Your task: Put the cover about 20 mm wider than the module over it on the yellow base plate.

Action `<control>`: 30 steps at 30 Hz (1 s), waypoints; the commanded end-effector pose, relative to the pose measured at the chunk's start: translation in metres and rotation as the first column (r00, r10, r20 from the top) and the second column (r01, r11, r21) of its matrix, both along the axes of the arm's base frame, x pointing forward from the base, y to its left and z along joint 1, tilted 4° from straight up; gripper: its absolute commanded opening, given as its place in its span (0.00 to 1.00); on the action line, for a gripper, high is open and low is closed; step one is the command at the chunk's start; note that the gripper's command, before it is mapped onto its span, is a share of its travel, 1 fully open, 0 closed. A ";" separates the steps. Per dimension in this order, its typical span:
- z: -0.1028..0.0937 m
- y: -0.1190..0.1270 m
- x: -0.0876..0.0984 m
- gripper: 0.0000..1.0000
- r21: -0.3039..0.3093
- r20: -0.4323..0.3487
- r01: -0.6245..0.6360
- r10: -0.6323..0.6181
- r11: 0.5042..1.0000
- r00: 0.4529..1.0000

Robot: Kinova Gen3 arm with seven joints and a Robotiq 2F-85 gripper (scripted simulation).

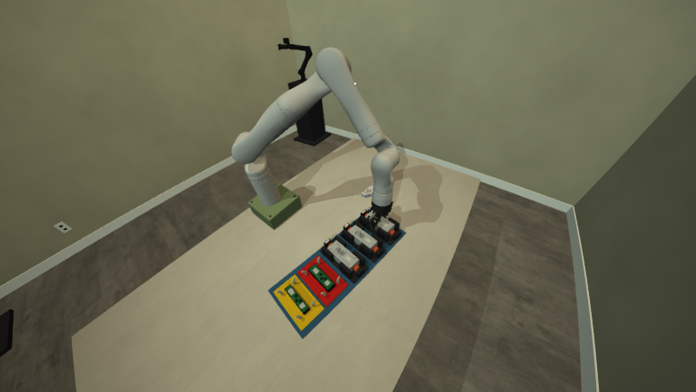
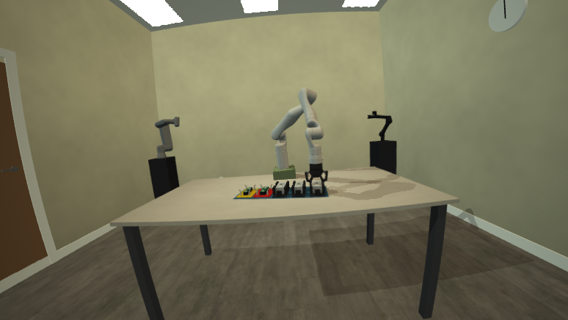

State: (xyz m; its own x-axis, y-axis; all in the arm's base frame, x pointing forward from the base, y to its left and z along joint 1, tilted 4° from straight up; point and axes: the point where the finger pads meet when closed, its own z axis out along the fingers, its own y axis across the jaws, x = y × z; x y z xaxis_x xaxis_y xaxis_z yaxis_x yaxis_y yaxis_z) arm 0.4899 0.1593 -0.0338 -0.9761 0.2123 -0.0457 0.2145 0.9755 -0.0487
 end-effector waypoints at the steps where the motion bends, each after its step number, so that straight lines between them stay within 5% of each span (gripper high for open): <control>1: 0.001 0.000 0.001 0.70 0.001 0.002 0.000 0.000 1.000 1.000; 12: 0.001 0.000 0.001 0.70 0.001 0.002 0.000 0.000 1.000 1.000; 13: 0.001 0.000 0.001 0.00 0.001 0.002 0.000 0.000 1.000 1.000; 30: 0.001 0.000 0.001 0.00 0.001 0.002 0.000 0.000 1.000 1.000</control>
State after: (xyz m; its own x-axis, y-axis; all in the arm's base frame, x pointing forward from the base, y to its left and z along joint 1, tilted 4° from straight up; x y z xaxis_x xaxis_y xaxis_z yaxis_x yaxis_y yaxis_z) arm 0.4900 0.1593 -0.0336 -0.9761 0.2124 -0.0459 0.2145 0.9755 -0.0486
